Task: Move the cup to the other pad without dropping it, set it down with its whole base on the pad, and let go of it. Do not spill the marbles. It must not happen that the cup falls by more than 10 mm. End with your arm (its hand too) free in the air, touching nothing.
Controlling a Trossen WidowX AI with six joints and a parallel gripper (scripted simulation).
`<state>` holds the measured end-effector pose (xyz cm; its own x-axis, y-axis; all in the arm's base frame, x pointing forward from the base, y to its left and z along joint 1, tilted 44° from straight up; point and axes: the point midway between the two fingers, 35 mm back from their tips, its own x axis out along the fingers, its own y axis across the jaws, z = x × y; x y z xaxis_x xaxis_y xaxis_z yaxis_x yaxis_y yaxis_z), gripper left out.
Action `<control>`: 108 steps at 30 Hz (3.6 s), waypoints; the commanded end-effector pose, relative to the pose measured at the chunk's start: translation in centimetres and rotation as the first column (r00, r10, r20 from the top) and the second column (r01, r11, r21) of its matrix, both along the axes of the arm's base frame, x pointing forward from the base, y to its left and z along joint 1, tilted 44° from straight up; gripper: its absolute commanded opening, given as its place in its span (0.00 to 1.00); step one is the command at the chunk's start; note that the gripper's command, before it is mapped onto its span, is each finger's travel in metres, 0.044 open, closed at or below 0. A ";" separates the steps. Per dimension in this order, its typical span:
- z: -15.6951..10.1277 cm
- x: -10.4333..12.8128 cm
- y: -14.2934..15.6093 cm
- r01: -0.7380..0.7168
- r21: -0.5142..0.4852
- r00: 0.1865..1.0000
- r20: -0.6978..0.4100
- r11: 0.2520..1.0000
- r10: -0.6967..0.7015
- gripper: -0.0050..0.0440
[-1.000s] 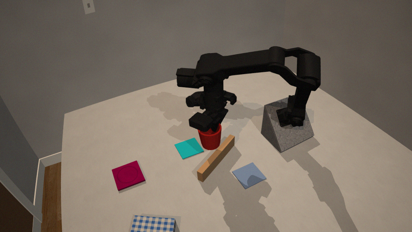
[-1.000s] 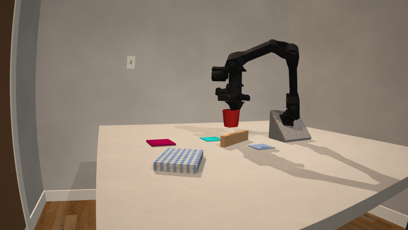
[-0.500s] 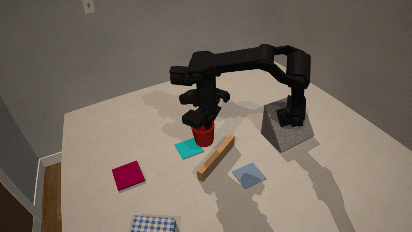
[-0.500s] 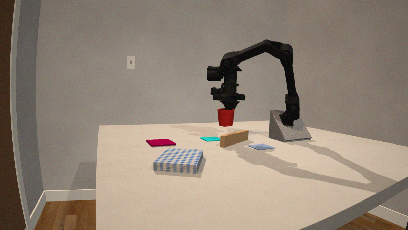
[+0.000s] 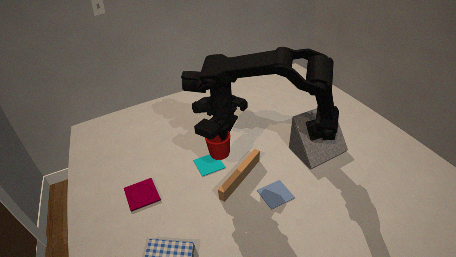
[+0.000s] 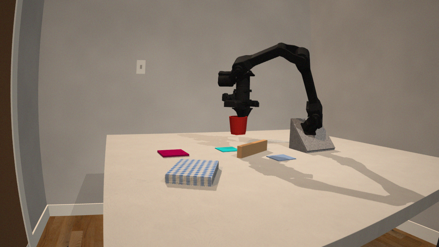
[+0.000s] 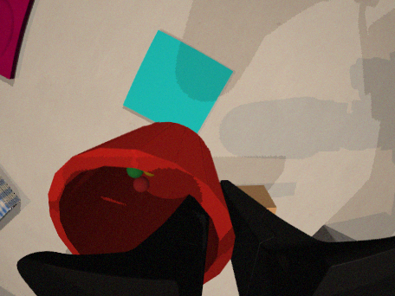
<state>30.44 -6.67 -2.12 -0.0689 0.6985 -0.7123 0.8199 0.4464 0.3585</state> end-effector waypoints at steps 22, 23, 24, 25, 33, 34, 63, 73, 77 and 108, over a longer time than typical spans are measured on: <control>-1.6 2.5 -2.8 0.000 -0.016 1.000 0.025 1.000 0.000 0.10; -1.7 2.6 -2.9 0.000 -0.016 1.000 0.025 1.000 0.000 0.10; -1.8 2.7 -3.0 0.000 -0.016 1.000 0.025 1.000 0.000 0.10; -1.9 2.8 -3.1 0.000 -0.016 1.000 0.025 1.000 0.000 0.10; -2.4 2.9 -2.7 0.000 -0.016 1.000 0.025 1.000 0.000 0.10; -2.5 2.9 -2.6 0.000 -0.016 1.000 0.025 1.000 0.000 0.10; -7.0 2.6 1.5 0.000 -0.013 1.000 0.026 1.000 0.000 0.10; -6.8 2.8 1.3 -0.006 -0.020 0.999 0.034 1.000 0.007 0.10; -6.8 2.8 1.3 -0.006 -0.020 0.999 0.034 1.000 0.007 0.10; -4.9 2.9 -0.5 -0.003 -0.018 1.000 0.030 1.000 0.003 0.36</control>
<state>32.45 -6.00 -8.47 -0.0803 0.7008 -0.7088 0.8212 0.4496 0.3515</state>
